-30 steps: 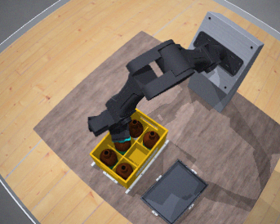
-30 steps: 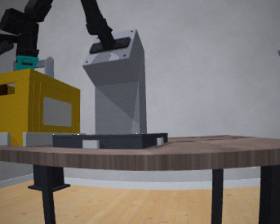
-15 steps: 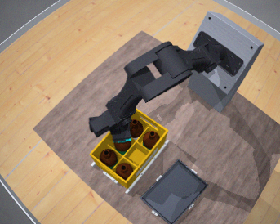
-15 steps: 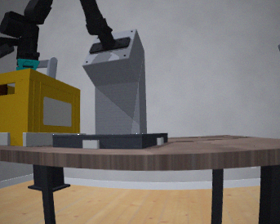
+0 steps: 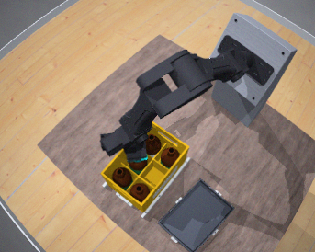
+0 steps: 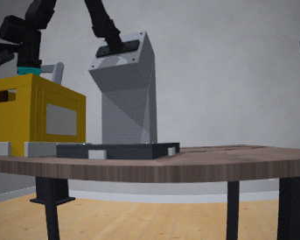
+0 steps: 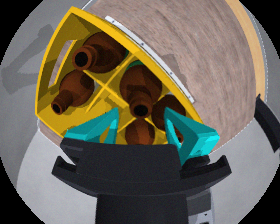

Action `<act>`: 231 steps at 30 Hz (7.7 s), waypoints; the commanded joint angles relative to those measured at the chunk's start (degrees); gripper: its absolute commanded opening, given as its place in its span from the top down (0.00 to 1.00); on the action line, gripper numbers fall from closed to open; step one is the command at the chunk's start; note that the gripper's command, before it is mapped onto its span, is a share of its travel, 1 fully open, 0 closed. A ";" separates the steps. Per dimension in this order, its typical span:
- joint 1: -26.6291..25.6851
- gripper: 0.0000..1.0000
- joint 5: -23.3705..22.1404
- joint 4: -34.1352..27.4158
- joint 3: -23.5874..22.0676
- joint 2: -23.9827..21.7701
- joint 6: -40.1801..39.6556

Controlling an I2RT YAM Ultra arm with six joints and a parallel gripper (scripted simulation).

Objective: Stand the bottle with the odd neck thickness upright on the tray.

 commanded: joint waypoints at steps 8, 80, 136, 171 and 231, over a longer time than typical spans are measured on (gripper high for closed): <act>0.45 0.39 0.95 2.83 2.10 1.96 0.78; 0.94 0.39 1.18 3.81 2.59 2.78 0.90; 0.67 1.00 1.07 3.81 2.59 2.79 0.82; 0.67 0.39 1.09 3.62 2.60 2.80 0.81; -3.72 0.39 -2.62 -7.80 -1.70 -10.35 -1.80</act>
